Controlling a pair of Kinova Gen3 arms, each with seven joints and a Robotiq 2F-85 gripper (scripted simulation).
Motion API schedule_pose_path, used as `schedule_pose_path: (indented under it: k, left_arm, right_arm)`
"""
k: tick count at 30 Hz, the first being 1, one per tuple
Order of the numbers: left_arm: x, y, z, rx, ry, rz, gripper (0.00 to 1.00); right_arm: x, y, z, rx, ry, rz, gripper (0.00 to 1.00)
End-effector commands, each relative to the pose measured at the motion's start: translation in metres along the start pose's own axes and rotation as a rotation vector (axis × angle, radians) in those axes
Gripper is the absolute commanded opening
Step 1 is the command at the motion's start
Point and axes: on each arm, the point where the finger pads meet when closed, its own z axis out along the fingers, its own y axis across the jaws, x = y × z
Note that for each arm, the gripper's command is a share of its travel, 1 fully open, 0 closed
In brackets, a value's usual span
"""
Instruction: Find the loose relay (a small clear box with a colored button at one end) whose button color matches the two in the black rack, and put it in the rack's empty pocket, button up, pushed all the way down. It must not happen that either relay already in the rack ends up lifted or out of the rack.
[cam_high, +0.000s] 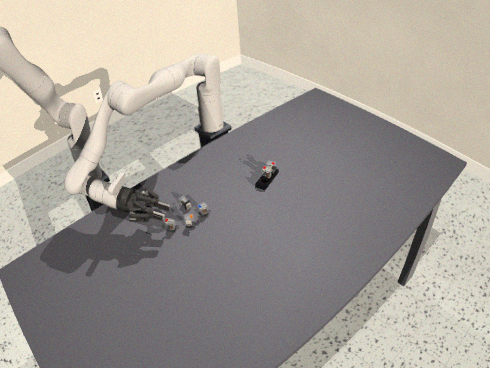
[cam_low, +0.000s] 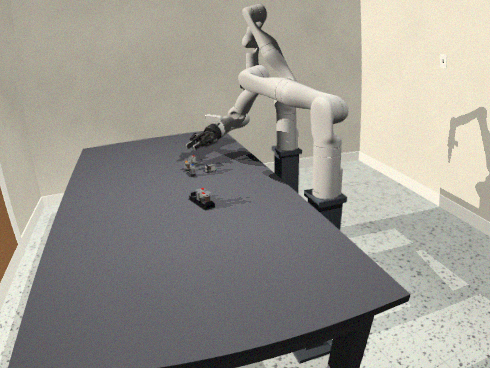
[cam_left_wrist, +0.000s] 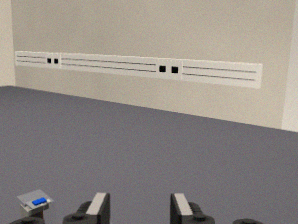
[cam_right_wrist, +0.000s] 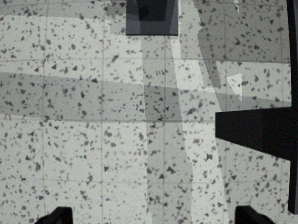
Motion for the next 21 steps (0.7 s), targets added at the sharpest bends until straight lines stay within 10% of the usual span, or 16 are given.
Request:
schedule_pose_path:
  k: [1,6,18,20,21]
  left_arm:
    - [0.003,-0.001,0.002,0.010,-0.036,-0.004,0.426]
    - [0.002,-0.002,-0.002,0.010,-0.122,-0.011,0.426]
    - [0.005,-0.005,-0.022,0.009,-0.679,0.001,0.426]
    - [0.005,-0.005,-0.022,0.009,-0.679,0.001,0.426]
    - [0.005,-0.006,-0.025,0.010,-0.747,0.001,0.426]
  right_arm:
    - [-0.001,-0.003,0.001,0.000,-0.007,0.015,1.000]
    - [-0.001,-0.003,0.001,0.000,-0.007,0.015,1.000]
    - [-0.001,-0.003,0.001,0.000,-0.007,0.015,1.000]
    - [-0.001,-0.003,0.001,0.000,-0.007,0.015,1.000]
    - [-0.001,-0.003,0.001,0.000,-0.007,0.015,1.000]
